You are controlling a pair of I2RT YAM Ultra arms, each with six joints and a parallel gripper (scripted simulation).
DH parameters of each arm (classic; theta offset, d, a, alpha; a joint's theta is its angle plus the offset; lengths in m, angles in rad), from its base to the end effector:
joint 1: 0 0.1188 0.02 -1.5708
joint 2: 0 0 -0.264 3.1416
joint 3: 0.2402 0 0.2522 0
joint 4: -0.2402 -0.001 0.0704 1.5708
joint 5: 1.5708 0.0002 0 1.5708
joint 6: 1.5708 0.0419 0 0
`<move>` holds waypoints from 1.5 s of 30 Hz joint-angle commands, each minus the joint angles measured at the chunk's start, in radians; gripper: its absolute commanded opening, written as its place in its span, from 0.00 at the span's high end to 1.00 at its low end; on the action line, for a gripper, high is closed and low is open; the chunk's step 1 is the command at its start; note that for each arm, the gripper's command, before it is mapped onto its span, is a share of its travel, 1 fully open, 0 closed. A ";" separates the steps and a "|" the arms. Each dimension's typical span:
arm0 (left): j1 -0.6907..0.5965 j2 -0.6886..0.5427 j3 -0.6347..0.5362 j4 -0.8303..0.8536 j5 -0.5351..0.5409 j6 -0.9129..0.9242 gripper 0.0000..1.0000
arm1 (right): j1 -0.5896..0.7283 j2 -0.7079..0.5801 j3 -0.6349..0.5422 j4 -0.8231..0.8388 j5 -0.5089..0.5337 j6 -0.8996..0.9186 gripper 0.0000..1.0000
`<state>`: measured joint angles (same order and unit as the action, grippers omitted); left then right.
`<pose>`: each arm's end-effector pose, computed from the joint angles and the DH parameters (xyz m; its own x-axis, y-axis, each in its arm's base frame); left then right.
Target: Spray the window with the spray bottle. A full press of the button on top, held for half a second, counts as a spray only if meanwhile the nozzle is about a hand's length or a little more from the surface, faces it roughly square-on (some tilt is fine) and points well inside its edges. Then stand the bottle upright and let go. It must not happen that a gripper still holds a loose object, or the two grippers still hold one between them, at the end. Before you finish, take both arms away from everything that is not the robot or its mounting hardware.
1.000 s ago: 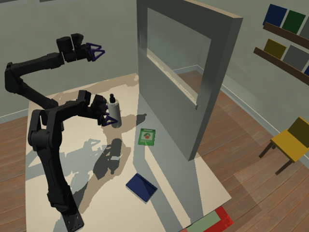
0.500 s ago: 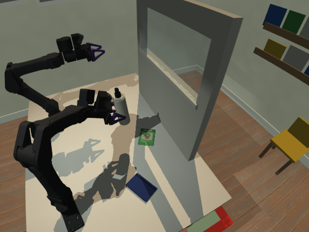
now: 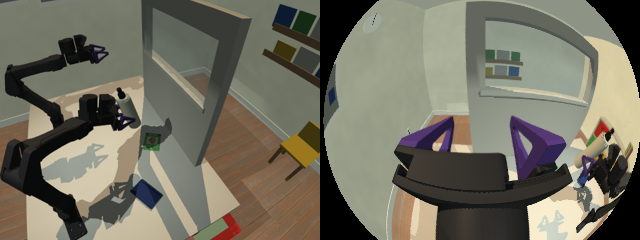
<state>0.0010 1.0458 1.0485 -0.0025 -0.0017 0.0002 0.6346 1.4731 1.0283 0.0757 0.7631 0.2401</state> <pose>0.2448 0.0013 0.4077 0.0002 0.0002 -1.0000 -0.0027 1.0000 0.0002 0.2864 0.1761 0.2938 -0.2606 0.0215 -0.9652 0.1572 0.9874 -0.0204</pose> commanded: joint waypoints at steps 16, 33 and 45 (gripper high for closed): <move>0.001 0.011 0.015 -0.008 0.001 0.004 0.25 | 0.006 0.028 0.044 0.021 0.010 0.006 1.00; 0.001 0.011 0.015 -0.008 0.001 0.004 1.00 | 0.013 -0.035 0.077 -0.030 0.016 0.009 1.00; 0.001 0.011 0.015 -0.008 0.001 0.004 1.00 | 0.005 -0.043 0.082 -0.012 0.018 0.005 1.00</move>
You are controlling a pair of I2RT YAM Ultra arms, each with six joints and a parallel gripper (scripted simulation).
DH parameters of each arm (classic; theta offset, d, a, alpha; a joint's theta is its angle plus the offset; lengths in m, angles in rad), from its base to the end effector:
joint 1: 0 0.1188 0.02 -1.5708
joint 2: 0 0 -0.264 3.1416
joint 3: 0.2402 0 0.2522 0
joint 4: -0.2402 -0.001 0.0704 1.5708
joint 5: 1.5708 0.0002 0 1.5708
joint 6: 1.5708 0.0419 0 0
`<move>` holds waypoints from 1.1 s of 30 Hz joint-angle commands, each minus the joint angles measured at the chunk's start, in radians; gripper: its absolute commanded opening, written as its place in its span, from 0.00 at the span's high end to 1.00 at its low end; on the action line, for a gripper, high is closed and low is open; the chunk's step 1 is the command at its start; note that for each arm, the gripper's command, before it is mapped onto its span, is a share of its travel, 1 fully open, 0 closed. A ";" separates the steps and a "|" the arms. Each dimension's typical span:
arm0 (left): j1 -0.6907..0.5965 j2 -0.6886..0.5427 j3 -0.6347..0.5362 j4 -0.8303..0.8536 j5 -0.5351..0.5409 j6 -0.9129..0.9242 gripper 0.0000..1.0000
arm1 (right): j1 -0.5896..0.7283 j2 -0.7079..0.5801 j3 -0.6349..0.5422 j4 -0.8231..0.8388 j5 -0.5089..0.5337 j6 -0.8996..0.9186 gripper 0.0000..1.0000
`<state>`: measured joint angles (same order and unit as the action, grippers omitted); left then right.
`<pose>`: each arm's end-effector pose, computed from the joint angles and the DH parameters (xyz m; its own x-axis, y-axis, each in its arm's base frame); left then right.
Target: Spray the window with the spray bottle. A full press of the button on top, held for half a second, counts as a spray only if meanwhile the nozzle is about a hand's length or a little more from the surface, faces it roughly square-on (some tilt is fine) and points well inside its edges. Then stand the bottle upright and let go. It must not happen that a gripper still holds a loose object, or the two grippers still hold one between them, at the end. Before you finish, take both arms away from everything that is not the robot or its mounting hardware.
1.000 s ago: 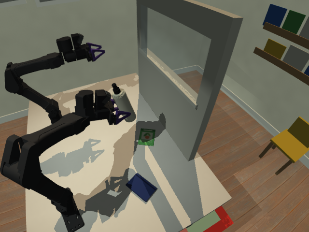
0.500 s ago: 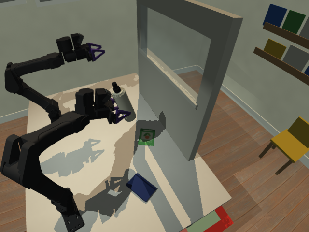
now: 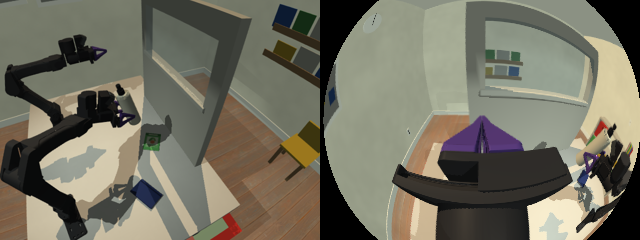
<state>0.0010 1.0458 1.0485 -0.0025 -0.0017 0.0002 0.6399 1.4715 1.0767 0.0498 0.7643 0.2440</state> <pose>0.2448 0.0013 0.4077 0.0002 0.0002 -1.0000 -0.0027 1.0000 0.0002 0.2876 0.1792 0.3084 -0.2412 0.0379 -0.9697 0.1542 0.9880 0.0002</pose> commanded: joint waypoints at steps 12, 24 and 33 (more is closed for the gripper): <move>-0.051 0.068 0.098 -0.065 0.113 0.057 1.00 | -0.001 -0.035 0.033 0.009 0.017 0.000 1.00; -0.164 0.236 0.336 -0.213 0.320 0.164 1.00 | -0.001 -0.035 0.033 0.009 0.017 0.000 1.00; -0.233 0.343 0.488 -0.299 0.438 0.225 1.00 | -0.001 -0.035 0.033 0.009 0.017 0.000 1.00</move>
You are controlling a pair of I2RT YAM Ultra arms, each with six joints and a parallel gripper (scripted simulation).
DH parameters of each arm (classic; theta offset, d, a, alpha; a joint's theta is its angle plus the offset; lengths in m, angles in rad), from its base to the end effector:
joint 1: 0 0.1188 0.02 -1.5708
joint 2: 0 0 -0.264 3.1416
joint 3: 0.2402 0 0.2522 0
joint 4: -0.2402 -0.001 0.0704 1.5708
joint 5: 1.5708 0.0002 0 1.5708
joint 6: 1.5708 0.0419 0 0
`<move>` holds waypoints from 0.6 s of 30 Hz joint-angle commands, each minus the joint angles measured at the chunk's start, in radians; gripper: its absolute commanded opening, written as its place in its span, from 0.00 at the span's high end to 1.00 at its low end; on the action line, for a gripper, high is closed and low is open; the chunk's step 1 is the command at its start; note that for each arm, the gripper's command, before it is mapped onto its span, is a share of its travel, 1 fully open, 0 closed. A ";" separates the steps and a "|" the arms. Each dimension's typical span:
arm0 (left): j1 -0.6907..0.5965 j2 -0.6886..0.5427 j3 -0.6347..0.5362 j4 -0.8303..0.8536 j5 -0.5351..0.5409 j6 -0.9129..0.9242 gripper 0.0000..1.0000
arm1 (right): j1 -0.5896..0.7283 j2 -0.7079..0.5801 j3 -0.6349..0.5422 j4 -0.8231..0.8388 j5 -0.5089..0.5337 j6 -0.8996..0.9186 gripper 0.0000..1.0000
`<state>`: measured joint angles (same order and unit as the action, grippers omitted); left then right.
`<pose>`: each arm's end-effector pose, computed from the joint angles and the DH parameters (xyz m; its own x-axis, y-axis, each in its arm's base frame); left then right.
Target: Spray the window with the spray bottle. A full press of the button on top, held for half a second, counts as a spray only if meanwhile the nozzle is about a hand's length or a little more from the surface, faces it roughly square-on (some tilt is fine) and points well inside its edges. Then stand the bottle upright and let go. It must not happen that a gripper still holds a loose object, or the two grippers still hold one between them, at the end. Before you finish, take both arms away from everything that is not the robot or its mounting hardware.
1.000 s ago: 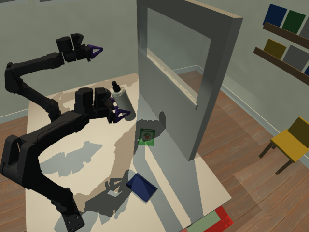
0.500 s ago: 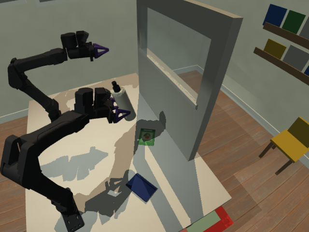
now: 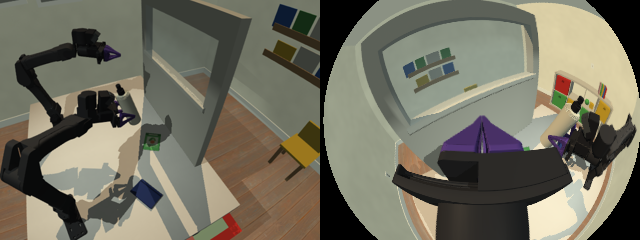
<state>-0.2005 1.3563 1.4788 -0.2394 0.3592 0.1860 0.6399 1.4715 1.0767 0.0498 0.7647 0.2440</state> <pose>0.2995 -0.0749 0.4532 -0.0146 0.1796 -0.9836 0.5406 0.8290 0.1434 0.2876 0.1792 0.3084 -0.2411 0.0379 -0.9698 0.1546 0.9880 0.0001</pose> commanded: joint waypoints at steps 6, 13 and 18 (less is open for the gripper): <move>-0.091 0.122 0.183 -0.132 0.182 0.093 1.00 | -0.001 -0.035 0.033 0.009 0.016 0.000 1.00; -0.143 0.206 0.301 -0.199 0.271 0.142 1.00 | -0.001 -0.035 0.033 0.009 0.016 0.000 1.00; -0.192 0.277 0.401 -0.249 0.360 0.183 1.00 | -0.001 -0.035 0.033 0.009 0.016 0.000 1.00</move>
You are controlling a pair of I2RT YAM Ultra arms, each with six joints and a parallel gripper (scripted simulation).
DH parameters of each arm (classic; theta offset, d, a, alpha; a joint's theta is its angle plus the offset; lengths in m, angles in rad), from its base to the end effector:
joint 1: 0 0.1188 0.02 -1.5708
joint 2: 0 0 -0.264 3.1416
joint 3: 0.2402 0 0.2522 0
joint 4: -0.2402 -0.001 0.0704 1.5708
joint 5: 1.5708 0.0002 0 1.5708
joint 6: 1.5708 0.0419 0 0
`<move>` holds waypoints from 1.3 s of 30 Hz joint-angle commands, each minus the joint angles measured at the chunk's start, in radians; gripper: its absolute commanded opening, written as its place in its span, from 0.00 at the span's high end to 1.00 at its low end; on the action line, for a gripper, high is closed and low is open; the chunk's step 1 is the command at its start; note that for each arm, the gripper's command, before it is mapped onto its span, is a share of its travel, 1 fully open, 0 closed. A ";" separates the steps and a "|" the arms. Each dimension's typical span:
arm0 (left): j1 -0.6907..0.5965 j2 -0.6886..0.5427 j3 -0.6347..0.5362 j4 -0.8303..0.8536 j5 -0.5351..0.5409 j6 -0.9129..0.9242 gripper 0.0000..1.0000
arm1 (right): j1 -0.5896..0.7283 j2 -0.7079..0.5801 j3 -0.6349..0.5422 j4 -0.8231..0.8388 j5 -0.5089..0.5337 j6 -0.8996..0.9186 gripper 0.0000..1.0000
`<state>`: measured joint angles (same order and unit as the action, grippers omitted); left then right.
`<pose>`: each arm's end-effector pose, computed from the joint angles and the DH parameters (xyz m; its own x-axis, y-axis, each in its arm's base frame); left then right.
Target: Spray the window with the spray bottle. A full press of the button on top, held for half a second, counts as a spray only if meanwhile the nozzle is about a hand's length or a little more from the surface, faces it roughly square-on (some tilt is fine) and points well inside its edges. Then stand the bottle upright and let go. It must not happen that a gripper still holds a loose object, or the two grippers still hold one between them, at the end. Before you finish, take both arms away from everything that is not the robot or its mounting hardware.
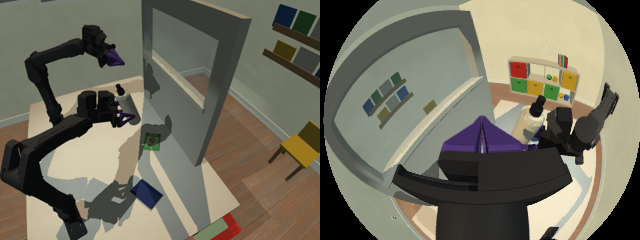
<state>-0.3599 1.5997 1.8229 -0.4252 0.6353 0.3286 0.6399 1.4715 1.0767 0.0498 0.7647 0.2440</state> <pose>0.3240 -0.1474 0.4743 0.0894 0.2439 -0.9657 0.8439 0.4964 0.2035 0.2876 0.1792 0.3084 -0.2411 0.0379 -0.9698 0.1546 0.9880 0.0001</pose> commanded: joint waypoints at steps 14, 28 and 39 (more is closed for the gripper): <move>-0.159 0.223 0.315 -0.192 0.303 0.150 1.00 | -0.001 -0.035 0.033 0.009 0.016 0.000 1.00; -0.182 0.323 0.481 -0.277 0.350 0.201 1.00 | -0.001 -0.035 0.033 0.009 0.016 0.000 1.00; -0.195 0.293 0.442 -0.281 0.346 0.183 1.00 | -0.001 -0.035 0.033 0.009 0.016 0.000 1.00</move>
<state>-0.5583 1.9106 2.2837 -0.6815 0.9703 0.5179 0.6399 1.4715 1.0767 0.0498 0.7647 0.2440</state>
